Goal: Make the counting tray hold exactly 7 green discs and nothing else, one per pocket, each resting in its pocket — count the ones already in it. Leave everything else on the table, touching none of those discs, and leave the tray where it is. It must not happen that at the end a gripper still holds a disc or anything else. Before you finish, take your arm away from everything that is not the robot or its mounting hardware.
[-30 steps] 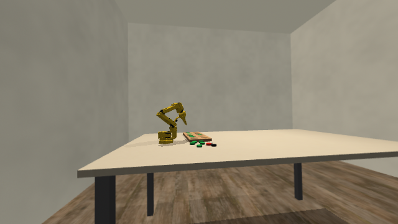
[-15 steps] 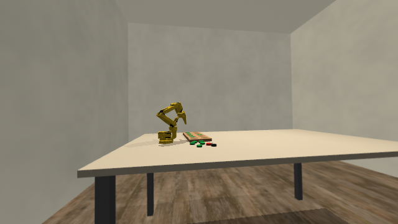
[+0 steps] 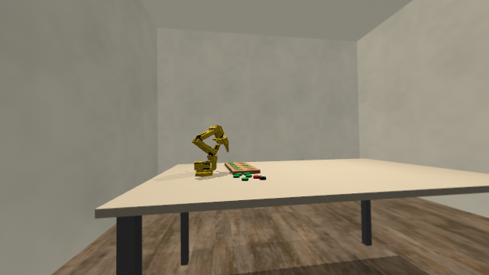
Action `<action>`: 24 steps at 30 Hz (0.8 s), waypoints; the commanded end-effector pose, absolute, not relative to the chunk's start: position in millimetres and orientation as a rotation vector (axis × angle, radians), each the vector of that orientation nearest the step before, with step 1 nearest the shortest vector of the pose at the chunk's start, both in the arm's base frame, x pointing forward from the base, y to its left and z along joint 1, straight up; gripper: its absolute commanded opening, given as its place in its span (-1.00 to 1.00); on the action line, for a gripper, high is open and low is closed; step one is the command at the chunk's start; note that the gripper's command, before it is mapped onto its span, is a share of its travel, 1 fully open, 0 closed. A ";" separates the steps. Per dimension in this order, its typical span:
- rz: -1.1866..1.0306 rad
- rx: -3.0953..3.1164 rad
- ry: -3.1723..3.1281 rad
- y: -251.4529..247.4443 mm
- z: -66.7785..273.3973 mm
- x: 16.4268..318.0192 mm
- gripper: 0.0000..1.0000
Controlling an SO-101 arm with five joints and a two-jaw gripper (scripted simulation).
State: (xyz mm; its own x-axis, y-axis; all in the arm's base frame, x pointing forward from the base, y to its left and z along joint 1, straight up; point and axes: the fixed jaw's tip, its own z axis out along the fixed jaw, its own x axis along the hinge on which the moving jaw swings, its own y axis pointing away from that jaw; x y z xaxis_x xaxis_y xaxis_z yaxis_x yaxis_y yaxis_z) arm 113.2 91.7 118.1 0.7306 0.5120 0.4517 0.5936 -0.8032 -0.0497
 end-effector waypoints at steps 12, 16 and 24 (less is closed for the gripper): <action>-0.704 -2.680 -0.980 95.7 127.5 114.1 1.00; -0.704 -2.679 -0.981 95.7 127.5 114.1 1.00; -0.697 -2.680 -0.995 95.9 126.0 113.9 1.00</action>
